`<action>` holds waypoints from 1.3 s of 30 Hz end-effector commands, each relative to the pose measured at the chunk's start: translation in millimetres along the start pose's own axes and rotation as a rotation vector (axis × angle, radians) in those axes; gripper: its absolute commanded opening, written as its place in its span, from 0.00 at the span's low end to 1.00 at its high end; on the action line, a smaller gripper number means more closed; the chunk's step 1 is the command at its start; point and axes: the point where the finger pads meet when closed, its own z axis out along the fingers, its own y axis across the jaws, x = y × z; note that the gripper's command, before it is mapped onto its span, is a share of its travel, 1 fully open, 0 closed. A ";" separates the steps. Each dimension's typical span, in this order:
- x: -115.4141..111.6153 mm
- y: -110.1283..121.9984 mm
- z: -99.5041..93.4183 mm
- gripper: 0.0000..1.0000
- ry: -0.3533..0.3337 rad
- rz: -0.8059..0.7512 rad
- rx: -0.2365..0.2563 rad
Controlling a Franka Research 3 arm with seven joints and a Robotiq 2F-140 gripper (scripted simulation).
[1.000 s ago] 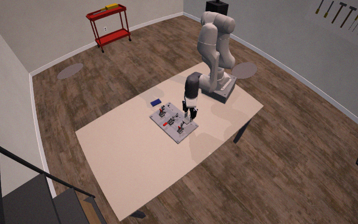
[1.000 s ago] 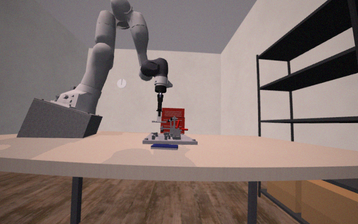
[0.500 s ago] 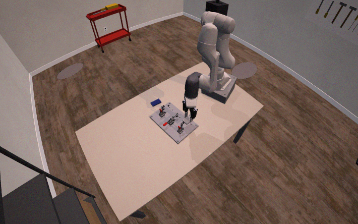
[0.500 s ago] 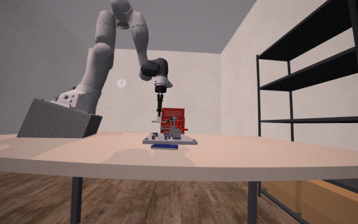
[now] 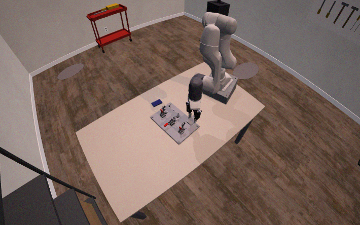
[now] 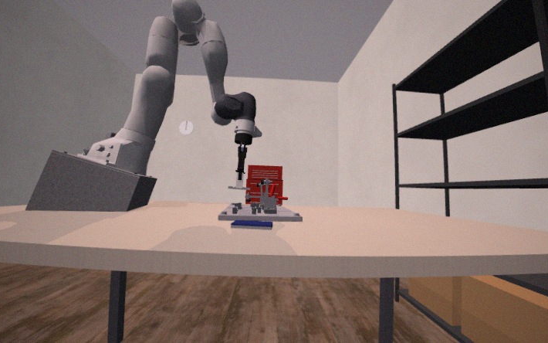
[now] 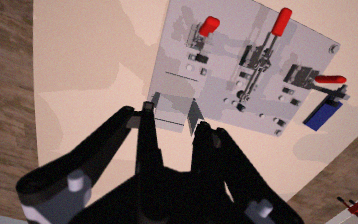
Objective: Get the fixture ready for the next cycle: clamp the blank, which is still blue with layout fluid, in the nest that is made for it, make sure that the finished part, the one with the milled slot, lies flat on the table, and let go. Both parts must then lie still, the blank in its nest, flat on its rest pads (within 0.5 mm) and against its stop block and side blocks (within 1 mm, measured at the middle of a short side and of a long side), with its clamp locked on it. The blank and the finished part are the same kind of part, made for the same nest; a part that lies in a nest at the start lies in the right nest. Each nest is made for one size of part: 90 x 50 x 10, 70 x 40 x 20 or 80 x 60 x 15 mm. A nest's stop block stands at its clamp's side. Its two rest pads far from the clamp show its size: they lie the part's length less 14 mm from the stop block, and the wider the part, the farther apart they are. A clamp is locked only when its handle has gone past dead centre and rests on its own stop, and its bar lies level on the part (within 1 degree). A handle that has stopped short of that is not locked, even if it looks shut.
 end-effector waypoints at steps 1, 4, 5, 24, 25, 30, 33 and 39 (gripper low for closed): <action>16.0 -11.3 -8.7 0.00 0.037 0.024 0.011; 15.9 -21.6 -8.9 0.00 0.037 0.024 0.011; 15.9 -25.3 -8.9 0.00 0.037 0.024 0.011; 15.8 -89.2 -9.8 0.00 0.037 0.024 0.011; 15.8 -91.8 -9.9 0.00 0.037 0.024 0.011; 15.8 -101.0 -10.0 0.00 0.037 0.024 0.011; 15.8 -102.1 -10.0 0.00 0.037 0.024 0.011; 15.8 -104.5 -10.0 0.00 0.037 0.024 0.011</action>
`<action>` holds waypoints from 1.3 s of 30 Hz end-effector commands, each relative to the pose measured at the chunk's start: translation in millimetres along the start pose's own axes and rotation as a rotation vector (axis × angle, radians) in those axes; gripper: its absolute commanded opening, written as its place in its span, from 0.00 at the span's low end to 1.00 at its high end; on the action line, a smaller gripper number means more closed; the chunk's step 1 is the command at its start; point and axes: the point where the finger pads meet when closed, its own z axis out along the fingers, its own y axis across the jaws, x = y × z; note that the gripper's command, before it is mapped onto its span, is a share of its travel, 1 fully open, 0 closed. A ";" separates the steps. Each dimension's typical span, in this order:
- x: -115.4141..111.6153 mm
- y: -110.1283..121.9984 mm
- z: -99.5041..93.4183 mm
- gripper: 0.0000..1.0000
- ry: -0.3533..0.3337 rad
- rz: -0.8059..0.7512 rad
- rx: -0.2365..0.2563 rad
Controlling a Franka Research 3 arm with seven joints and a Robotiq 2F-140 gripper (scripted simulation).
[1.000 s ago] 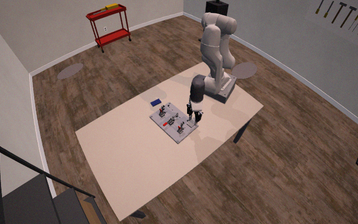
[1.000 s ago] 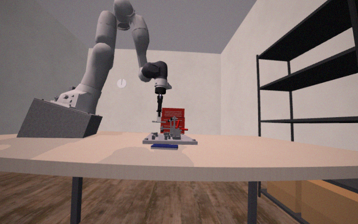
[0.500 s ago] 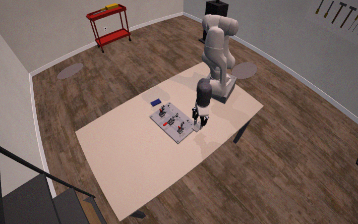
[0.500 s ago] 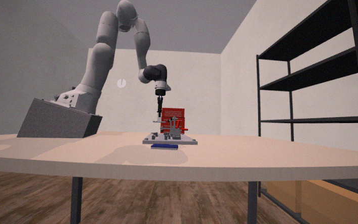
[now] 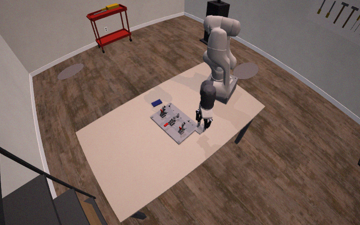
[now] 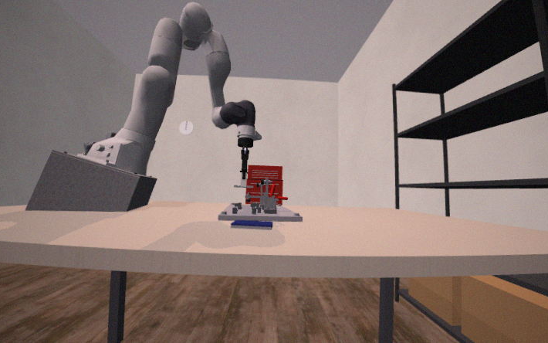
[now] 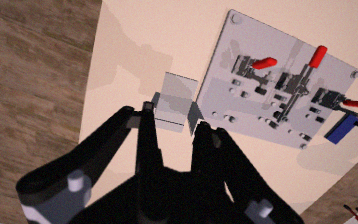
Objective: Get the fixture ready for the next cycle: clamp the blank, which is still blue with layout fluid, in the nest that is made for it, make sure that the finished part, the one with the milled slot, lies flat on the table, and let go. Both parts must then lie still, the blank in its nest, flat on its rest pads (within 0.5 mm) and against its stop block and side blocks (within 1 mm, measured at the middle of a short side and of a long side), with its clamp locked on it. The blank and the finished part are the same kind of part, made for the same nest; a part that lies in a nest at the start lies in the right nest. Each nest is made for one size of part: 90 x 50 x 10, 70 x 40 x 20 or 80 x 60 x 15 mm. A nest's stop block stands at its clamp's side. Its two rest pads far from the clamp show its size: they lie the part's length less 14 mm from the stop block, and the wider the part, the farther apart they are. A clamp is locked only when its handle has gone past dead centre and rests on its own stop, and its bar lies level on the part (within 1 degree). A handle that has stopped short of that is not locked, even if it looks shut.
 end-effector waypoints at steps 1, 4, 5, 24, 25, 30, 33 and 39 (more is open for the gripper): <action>0.1 -0.1 0.1 0.00 -0.002 0.030 -0.001; 0.1 -0.1 0.1 0.00 -0.002 0.030 -0.001; 0.1 -0.1 0.1 0.00 -0.002 0.030 -0.001; 0.1 -0.1 0.6 0.00 -0.002 0.037 -0.001; 0.1 -0.1 1.1 0.00 -0.002 0.037 -0.001; 0.2 -0.1 4.8 0.00 -0.002 0.037 -0.001; 0.3 -0.1 11.7 0.00 -0.002 0.037 -0.001; 0.6 -0.2 33.8 0.00 -0.002 0.037 -0.001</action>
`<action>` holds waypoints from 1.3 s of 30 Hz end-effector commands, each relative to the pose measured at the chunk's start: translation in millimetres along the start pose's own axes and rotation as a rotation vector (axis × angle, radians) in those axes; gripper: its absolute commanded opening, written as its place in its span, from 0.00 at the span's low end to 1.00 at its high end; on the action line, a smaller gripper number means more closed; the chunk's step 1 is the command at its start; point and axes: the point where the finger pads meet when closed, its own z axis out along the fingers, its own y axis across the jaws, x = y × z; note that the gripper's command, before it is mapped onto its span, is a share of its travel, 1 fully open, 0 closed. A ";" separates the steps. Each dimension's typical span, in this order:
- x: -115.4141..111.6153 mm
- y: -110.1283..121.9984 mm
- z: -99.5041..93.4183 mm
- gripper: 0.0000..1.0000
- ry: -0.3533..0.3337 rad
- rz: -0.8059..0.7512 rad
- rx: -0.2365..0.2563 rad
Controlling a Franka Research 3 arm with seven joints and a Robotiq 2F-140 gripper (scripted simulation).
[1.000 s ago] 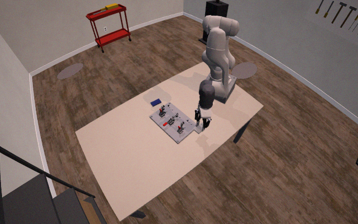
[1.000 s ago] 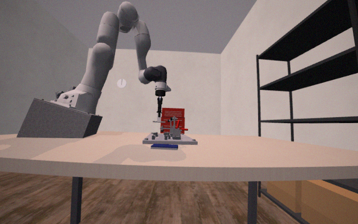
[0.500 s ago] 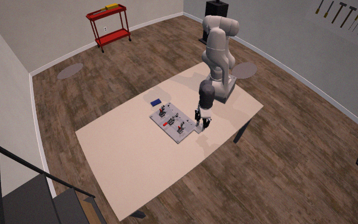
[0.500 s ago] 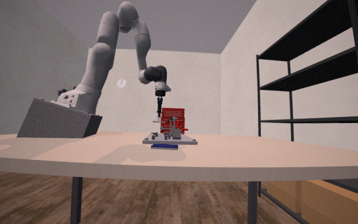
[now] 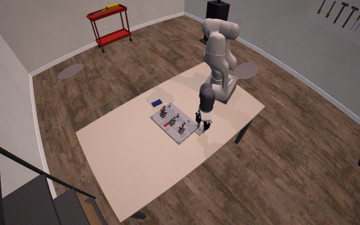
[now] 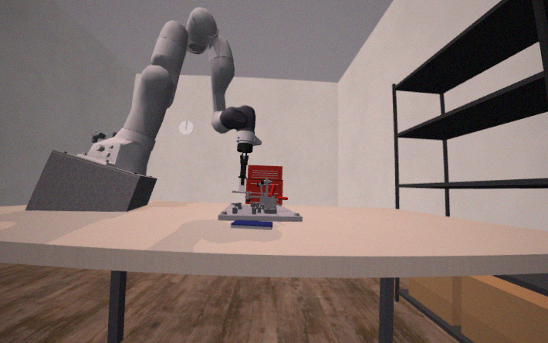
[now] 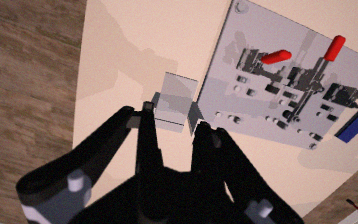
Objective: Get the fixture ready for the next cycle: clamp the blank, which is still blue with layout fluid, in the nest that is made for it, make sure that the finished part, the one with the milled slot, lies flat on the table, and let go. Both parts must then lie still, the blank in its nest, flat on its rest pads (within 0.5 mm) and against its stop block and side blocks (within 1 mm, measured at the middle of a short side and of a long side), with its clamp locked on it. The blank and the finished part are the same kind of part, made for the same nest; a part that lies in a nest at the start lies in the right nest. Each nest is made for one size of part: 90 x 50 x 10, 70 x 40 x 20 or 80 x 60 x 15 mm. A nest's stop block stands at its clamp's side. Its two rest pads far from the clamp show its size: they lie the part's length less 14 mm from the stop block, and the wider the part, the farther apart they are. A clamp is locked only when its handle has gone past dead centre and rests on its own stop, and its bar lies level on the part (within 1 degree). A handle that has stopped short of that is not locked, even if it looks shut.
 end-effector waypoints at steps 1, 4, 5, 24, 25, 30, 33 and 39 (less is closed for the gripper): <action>5.9 -3.8 11.3 0.00 0.018 0.013 0.010; 6.4 -4.0 24.1 0.00 0.018 0.013 0.010; 6.4 -4.0 24.1 0.00 0.018 0.013 0.010; 7.5 -4.4 56.7 0.00 0.018 0.013 0.010; 7.5 -4.4 56.7 0.00 0.018 0.013 0.010; 7.5 -4.4 56.7 0.00 0.018 0.013 0.010; 7.5 -4.4 56.7 0.00 0.018 0.013 0.010; 7.5 -4.4 56.7 0.00 0.018 0.013 0.010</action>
